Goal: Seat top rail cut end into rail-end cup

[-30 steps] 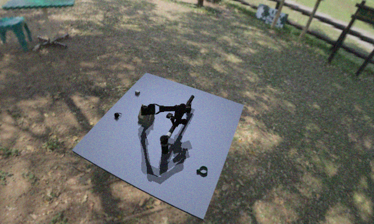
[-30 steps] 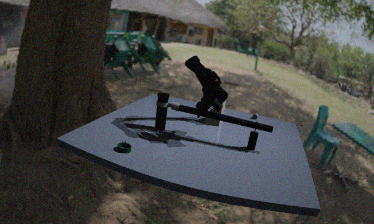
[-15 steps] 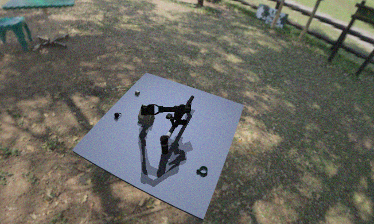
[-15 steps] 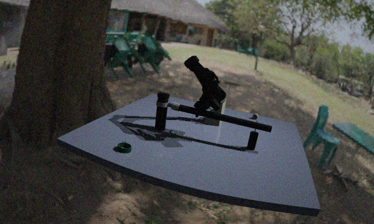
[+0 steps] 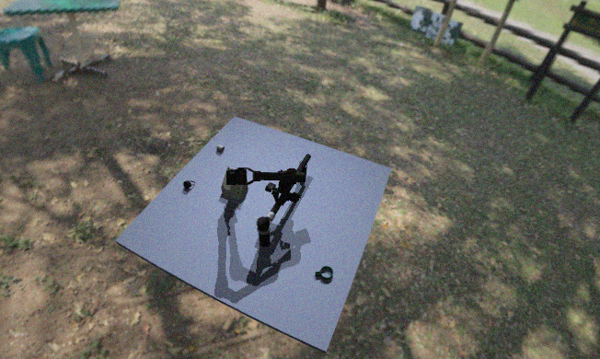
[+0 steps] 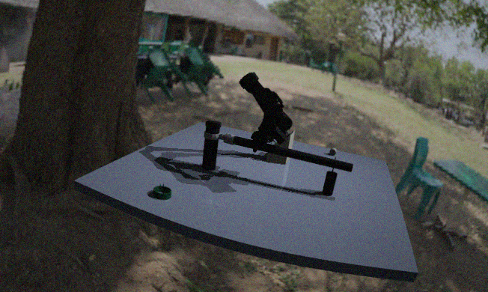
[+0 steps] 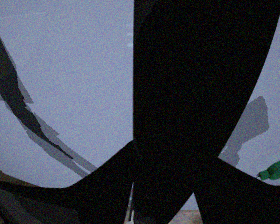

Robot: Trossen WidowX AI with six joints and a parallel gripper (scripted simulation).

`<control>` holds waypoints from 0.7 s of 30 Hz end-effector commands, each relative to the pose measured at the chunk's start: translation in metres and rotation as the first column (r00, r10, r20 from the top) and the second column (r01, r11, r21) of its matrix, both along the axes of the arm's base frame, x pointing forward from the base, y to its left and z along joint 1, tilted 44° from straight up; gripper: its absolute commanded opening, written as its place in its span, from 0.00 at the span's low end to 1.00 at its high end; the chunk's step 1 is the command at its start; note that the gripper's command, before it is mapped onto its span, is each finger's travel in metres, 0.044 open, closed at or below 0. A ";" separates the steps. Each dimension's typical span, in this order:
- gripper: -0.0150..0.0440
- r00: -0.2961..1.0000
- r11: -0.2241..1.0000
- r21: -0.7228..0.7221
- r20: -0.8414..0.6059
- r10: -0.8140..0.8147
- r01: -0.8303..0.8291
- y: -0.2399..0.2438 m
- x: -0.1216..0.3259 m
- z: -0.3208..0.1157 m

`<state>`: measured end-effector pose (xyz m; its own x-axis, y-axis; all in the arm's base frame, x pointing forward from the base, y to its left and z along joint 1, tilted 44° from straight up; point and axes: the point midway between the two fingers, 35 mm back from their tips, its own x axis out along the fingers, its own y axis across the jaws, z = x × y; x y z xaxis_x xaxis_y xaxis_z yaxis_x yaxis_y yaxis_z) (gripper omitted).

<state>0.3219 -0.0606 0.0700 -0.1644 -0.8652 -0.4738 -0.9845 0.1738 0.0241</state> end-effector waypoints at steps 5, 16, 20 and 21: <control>0.25 1.000 1.000 0.000 0.000 0.000 0.000 0.000 0.000 0.000; 0.52 1.000 1.000 0.000 0.000 0.000 0.000 0.000 0.000 0.000; 0.70 1.000 1.000 0.001 -0.001 0.001 -0.001 0.001 0.000 0.000; 0.74 1.000 1.000 0.002 -0.003 0.004 -0.004 0.002 0.000 0.000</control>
